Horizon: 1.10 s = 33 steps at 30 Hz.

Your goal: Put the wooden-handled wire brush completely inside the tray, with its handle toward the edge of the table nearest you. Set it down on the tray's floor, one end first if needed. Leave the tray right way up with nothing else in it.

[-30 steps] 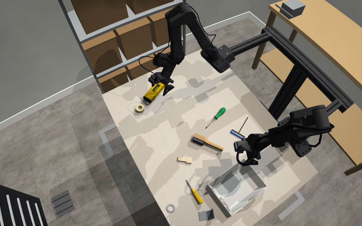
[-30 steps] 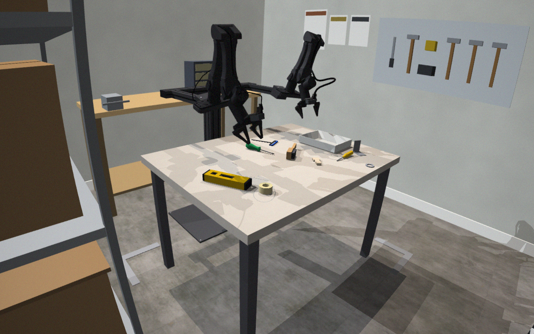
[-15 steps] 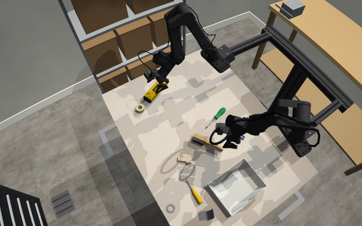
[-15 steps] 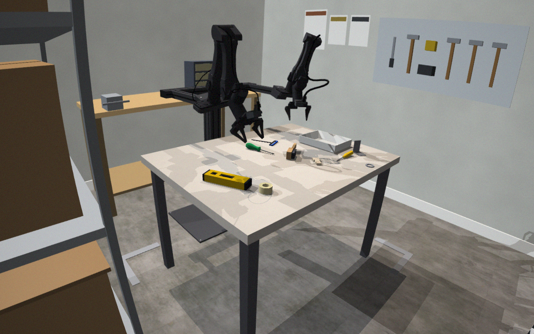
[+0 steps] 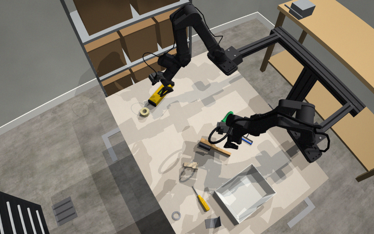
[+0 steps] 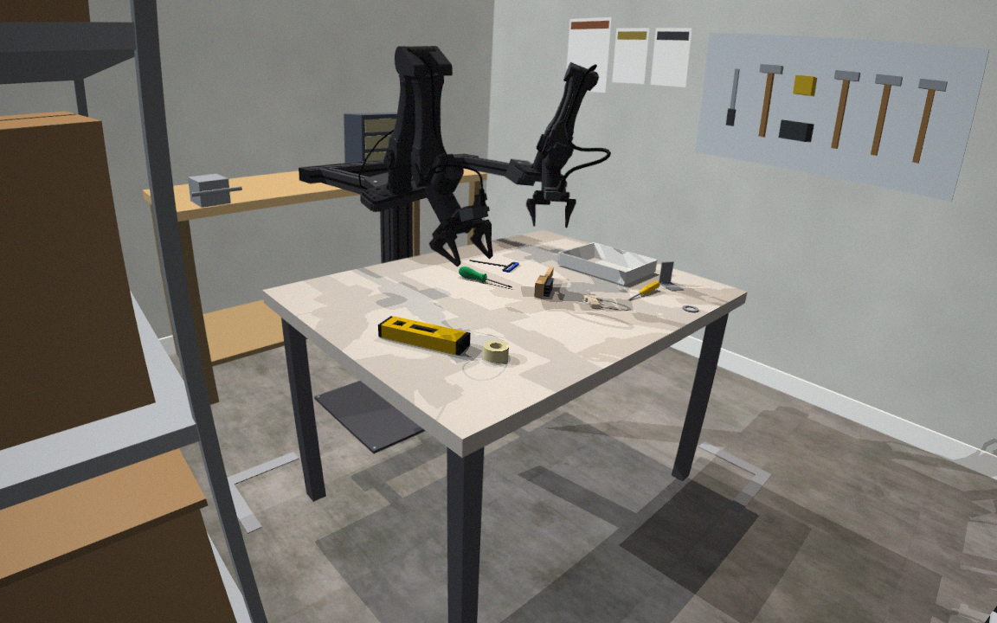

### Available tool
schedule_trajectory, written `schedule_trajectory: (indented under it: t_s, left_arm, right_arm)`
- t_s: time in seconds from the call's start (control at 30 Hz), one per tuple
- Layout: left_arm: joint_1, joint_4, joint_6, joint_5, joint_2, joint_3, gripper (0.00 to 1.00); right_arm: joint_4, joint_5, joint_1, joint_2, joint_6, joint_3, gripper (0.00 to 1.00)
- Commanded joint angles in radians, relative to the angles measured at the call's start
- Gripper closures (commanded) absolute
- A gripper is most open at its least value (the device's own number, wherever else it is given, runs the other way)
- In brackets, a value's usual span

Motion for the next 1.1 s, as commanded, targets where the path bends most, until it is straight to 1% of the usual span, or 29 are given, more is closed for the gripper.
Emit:
schedule_trajectory:
  t_s: [0.0, 0.23, 0.3, 0.37, 0.43, 0.47, 0.57, 0.7, 0.87, 0.93, 0.97, 1.07]
  left_arm:
    - [-0.019, -0.015, -0.005, 0.004, 0.011, 0.029, 0.0]
    - [-0.019, -0.015, -0.005, 0.004, 0.011, 0.029, 0.0]
    - [-0.019, -0.039, 0.01, 0.004, 0.012, 0.029, 0.23]
    - [-0.019, -0.039, 0.01, 0.004, 0.012, 0.029, 0.23]
    - [-0.012, -0.063, 0.019, 0.004, 0.02, 0.04, 0.45]
    - [-0.011, -0.08, 0.026, 0.005, 0.028, 0.049, 0.5]
    - [-0.002, -0.138, 0.052, 0.006, 0.079, 0.11, 0.5]
    - [0.015, -0.229, 0.094, 0.008, 0.188, 0.244, 0.5]
    - [0.026, -0.335, 0.128, 0.007, 0.296, 0.385, 0.5]
    - [0.026, -0.335, 0.128, 0.007, 0.296, 0.385, 0.5]
    - [0.021, -0.371, 0.133, 0.006, 0.317, 0.418, 0.5]
    - [0.033, -0.414, 0.15, 0.006, 0.369, 0.482, 0.5]
  right_arm:
    - [0.01, 0.008, -0.006, 0.008, 0.014, -0.006, 0.0]
    - [0.01, 0.008, -0.001, -0.001, 0.013, -0.006, 0.0]
    - [-0.032, 0.003, 0.0, 0.005, -0.012, -0.018, 0.0]
    - [-0.032, 0.003, 0.0, 0.005, -0.012, -0.018, 0.0]
    - [-0.079, -0.018, 0.012, -0.007, -0.048, -0.003, 0.0]
    - [-0.108, -0.026, 0.018, -0.016, -0.073, 0.01, 0.0]
    - [-0.211, -0.058, 0.059, -0.042, -0.168, 0.028, 0.0]
    - [-0.382, -0.102, 0.15, -0.105, -0.315, 0.071, 0.0]
    - [-0.622, -0.151, 0.24, -0.179, -0.469, 0.141, 0.0]
    - [-0.622, -0.151, 0.24, -0.179, -0.469, 0.141, 0.0]
    - [-0.727, -0.16, 0.256, -0.184, -0.509, 0.178, 0.0]
    - [-0.84, -0.183, 0.306, -0.223, -0.594, 0.216, 0.0]
